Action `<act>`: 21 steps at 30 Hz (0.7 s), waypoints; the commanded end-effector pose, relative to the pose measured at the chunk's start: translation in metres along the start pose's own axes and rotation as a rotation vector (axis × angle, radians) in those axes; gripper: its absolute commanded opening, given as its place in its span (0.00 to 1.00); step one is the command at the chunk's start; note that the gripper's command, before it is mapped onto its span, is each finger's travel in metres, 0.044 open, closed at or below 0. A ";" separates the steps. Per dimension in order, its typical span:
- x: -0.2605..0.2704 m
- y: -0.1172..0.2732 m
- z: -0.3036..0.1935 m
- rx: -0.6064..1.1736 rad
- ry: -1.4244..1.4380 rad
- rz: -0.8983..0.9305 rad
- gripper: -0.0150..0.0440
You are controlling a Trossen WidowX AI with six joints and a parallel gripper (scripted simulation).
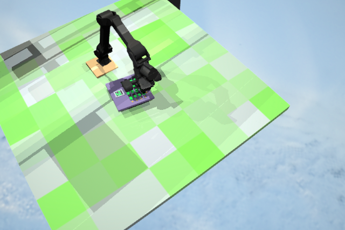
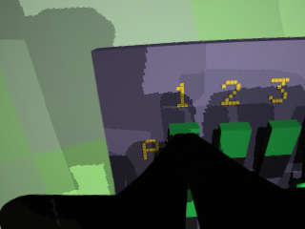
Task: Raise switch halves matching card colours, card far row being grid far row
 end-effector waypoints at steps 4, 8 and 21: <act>0.000 -0.001 0.000 0.001 0.000 0.002 0.25; 0.000 -0.002 0.000 0.001 0.000 0.002 0.25; -0.001 0.062 -0.004 -0.023 0.000 0.005 0.25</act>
Point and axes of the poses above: the point midway between the two fingers, 35 mm back from their tips, its own y axis back along the fingers, its own x axis across the jaws, z = x × y, the point moved 1 cm from there along y, back along the fingers, and after that the axes turned 7 degrees about -y, right-handed, at the moved point
